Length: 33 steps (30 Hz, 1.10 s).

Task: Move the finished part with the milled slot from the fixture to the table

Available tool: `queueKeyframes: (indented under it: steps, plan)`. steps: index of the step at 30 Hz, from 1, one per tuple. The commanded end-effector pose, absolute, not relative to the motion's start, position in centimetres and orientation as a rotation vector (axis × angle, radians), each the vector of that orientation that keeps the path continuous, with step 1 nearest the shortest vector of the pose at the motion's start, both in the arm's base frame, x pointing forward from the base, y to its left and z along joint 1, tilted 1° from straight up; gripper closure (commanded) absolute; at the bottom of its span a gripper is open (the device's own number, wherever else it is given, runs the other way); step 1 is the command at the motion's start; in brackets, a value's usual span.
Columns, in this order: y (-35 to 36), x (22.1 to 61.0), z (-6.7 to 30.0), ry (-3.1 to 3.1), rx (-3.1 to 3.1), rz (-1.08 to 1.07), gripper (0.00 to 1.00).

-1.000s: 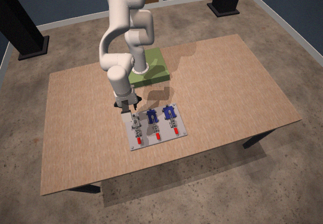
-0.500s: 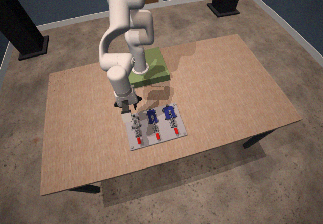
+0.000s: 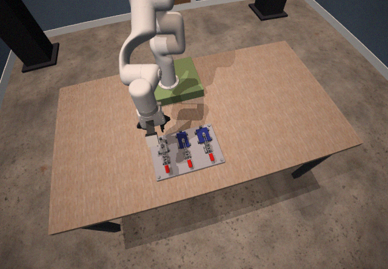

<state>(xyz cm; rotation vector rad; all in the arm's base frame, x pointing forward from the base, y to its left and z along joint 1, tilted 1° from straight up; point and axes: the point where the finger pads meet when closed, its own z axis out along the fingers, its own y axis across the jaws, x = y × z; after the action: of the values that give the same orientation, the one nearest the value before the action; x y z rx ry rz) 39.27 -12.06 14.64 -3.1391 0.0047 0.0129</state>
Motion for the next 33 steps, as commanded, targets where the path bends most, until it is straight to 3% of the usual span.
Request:
queueKeyframes:
  steps: [1,33]
  plan:
    - [-12.1,39.39,14.78,0.005,-3.14,0.007,0.53]
    - [-12.14,39.38,14.39,0.005,-3.14,0.007,0.53]
